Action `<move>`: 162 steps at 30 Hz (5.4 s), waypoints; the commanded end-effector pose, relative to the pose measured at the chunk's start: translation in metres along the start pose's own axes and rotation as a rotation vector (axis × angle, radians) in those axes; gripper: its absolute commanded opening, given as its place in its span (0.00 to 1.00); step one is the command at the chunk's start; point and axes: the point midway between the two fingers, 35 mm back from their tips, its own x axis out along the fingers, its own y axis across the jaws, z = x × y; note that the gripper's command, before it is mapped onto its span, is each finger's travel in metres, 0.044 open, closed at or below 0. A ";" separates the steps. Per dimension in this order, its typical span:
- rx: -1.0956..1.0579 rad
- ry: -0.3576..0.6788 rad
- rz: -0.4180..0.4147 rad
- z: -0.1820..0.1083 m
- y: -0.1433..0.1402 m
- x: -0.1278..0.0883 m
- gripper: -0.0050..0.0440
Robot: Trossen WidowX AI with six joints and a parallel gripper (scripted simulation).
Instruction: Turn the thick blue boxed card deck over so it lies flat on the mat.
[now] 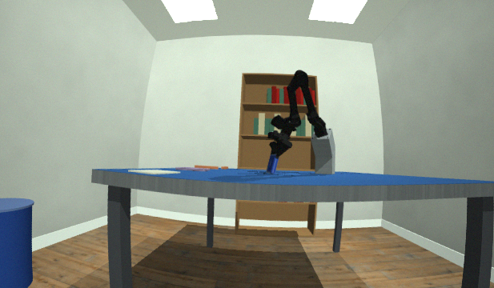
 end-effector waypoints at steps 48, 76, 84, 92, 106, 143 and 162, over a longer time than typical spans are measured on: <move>-0.014 0.082 0.004 -0.013 0.001 -0.005 0.84; -0.002 0.146 -0.002 -0.038 0.000 -0.006 0.84; -0.002 0.146 -0.002 -0.038 0.000 -0.006 0.84; -0.002 0.146 -0.002 -0.038 0.000 -0.006 0.84; -0.002 0.196 -0.001 -0.051 0.001 -0.004 0.84; 0.001 0.236 -0.003 -0.060 0.000 0.000 0.84; -0.001 0.283 -0.001 -0.070 0.000 0.006 0.84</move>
